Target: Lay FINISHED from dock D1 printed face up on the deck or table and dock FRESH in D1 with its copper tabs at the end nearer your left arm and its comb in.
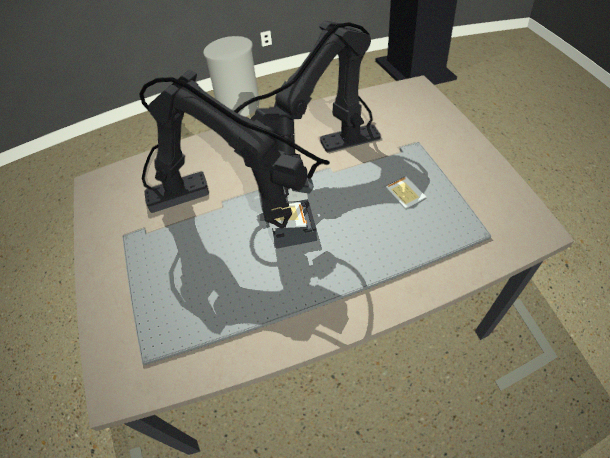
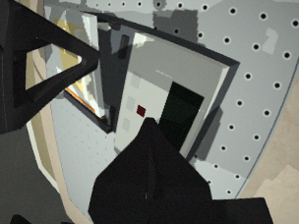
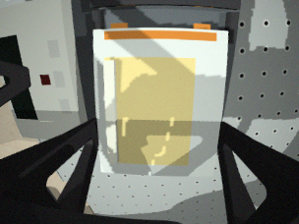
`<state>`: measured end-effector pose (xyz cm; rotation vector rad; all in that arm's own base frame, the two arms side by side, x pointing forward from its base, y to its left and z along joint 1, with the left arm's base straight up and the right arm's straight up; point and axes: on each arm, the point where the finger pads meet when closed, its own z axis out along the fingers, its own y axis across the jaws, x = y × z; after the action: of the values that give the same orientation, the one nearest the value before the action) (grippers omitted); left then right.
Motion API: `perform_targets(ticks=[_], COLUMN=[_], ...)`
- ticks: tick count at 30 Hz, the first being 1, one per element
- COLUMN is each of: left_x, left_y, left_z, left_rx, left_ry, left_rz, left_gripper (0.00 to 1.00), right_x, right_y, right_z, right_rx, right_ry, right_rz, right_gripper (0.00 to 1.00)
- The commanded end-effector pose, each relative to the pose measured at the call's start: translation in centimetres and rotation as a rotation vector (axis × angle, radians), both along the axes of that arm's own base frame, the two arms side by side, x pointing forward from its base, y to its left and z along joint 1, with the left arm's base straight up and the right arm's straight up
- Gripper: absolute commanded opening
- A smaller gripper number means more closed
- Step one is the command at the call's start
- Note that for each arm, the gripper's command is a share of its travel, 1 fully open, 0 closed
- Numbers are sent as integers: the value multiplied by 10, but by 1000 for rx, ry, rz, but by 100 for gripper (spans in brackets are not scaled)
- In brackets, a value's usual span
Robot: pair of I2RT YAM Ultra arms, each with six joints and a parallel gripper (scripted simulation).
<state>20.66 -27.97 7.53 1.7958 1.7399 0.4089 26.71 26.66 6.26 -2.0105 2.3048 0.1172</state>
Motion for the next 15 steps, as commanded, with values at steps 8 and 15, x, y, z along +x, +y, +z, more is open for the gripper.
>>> perform_targets(ticks=[8, 15], left_x=[-36, -36], left_y=[32, 32], left_z=[-51, -51], left_rx=[154, 154], left_ry=[188, 188], left_rz=[-50, -50], left_gripper=[0, 0], right_x=[13, 13], right_y=[9, 9], right_z=[23, 23], right_rx=[69, 69], right_ry=[-63, -63], right_rz=[-8, -8], right_gripper=[0, 0])
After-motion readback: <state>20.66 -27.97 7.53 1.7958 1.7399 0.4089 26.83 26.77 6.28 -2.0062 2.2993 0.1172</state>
